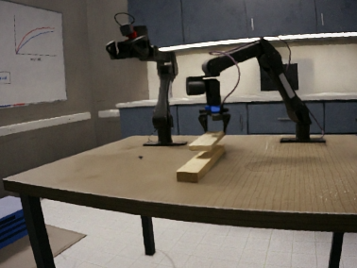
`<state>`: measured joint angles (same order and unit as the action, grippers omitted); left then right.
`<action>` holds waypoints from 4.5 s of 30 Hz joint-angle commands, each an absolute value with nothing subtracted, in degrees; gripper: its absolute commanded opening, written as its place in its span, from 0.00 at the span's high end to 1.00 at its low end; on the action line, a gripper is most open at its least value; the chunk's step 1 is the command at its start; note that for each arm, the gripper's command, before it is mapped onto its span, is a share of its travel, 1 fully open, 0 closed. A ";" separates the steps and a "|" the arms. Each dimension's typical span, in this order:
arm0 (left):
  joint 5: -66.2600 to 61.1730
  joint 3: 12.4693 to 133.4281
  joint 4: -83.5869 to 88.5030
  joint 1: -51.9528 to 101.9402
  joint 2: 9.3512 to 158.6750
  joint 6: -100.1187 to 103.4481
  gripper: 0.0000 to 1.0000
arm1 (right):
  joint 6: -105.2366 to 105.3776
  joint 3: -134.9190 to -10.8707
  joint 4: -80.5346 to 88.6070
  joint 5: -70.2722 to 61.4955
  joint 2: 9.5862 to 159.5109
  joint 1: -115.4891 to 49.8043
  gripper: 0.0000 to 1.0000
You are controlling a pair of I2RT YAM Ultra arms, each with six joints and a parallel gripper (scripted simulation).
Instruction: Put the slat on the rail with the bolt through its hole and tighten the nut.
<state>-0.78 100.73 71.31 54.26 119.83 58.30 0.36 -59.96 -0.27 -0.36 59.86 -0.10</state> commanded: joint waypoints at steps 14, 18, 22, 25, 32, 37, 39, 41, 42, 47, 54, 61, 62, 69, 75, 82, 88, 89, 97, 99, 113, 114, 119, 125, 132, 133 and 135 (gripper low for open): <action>0.49 102.64 72.55 53.93 119.45 59.46 0.28 | 0.00 -60.29 -0.28 -0.01 59.87 0.00 0.00; 0.00 101.93 71.70 53.93 119.58 59.46 0.28 | 0.00 -60.29 -0.28 -0.01 59.87 0.00 0.00; 0.00 101.53 71.14 53.93 119.66 59.46 0.28 | 0.00 -60.29 -0.28 -0.01 59.87 0.00 0.00; 0.00 100.83 70.32 53.94 119.79 59.47 0.28 | 0.00 -60.29 -0.28 -0.01 59.87 0.00 0.00; 0.00 99.12 68.45 53.96 120.06 59.47 0.28 | 0.00 -60.29 -0.28 -0.01 59.87 0.00 0.00; 0.00 98.39 67.71 53.96 120.41 59.46 0.28 | 0.00 -60.29 -0.28 -0.01 59.87 0.00 0.00; 0.00 98.39 67.71 53.96 120.41 59.46 0.28 | 0.00 -60.29 -0.28 -0.01 59.87 0.00 0.00; 0.00 98.99 67.68 53.96 120.42 59.46 0.28 | 0.00 -60.29 -0.28 -0.01 59.87 0.00 0.00; 0.00 98.99 67.68 53.96 120.42 59.46 0.28 | 0.00 -60.29 -0.28 -0.01 59.87 0.00 0.00; 0.00 98.99 67.67 53.96 120.42 59.46 0.28 | 0.00 -60.29 -0.28 -0.01 59.87 0.00 0.00; 0.00 99.06 68.42 53.96 119.91 59.24 0.28 | 0.00 -60.29 -0.28 -0.01 59.87 0.00 0.00; 0.00 98.62 67.80 53.96 120.12 59.29 0.28 | 0.00 -60.29 -0.28 -0.01 59.87 0.00 0.00; 0.00 98.51 67.66 53.96 120.14 59.29 0.28 | 0.00 -60.29 -0.28 -0.01 59.87 0.00 0.00; 0.00 97.73 66.73 53.96 120.32 59.30 0.28 | 0.00 -60.29 -0.28 -0.01 59.87 0.00 0.00; 0.00 97.27 66.16 53.96 120.43 59.30 0.28 | 0.00 -60.29 -0.28 -0.01 59.87 0.00 0.00; 0.00 96.48 65.23 53.96 120.60 59.31 0.28 | 0.00 -60.29 -0.28 -0.01 59.87 0.00 0.00; 0.00 95.80 64.37 53.96 120.77 59.32 0.28 | 0.00 -60.29 -0.28 -0.01 59.87 0.00 0.00; 0.00 95.80 64.37 53.96 120.77 59.32 0.28 | 0.00 -60.29 -0.28 -0.01 59.87 0.00 0.00; 0.01 95.06 63.40 53.96 121.01 59.32 0.28 | 0.00 -60.29 -0.28 -0.01 59.87 0.00 0.00; 0.01 94.84 63.12 53.96 121.06 59.33 0.28 | 0.00 -60.29 -0.28 -0.01 59.87 0.00 0.00; 0.01 93.89 62.12 53.96 121.50 59.44 0.28 | 0.00 -60.29 -0.28 -0.01 59.87 0.00 0.00; 0.01 93.89 62.11 53.96 121.50 59.44 0.28 | 0.00 -60.29 -0.28 -0.01 59.87 0.00 0.00; 0.01 93.97 62.11 53.96 121.50 59.40 0.28 | 0.00 -60.29 -0.28 -0.01 59.87 0.00 0.00; 0.01 94.52 62.73 53.96 121.11 59.29 0.28 | 0.00 -60.29 -0.28 -0.01 59.87 0.00 0.00; 0.00 96.08 64.63 54.00 120.69 59.46 0.28 | 0.00 -60.29 -0.28 -0.01 59.87 0.00 0.00; 0.00 96.29 64.89 54.01 120.63 59.48 0.28 | 0.00 -60.29 -0.28 -0.01 59.87 0.00 0.00; 0.00 96.71 65.41 54.03 120.51 59.52 0.28 | 0.00 -60.29 -0.28 -0.01 59.87 0.00 0.00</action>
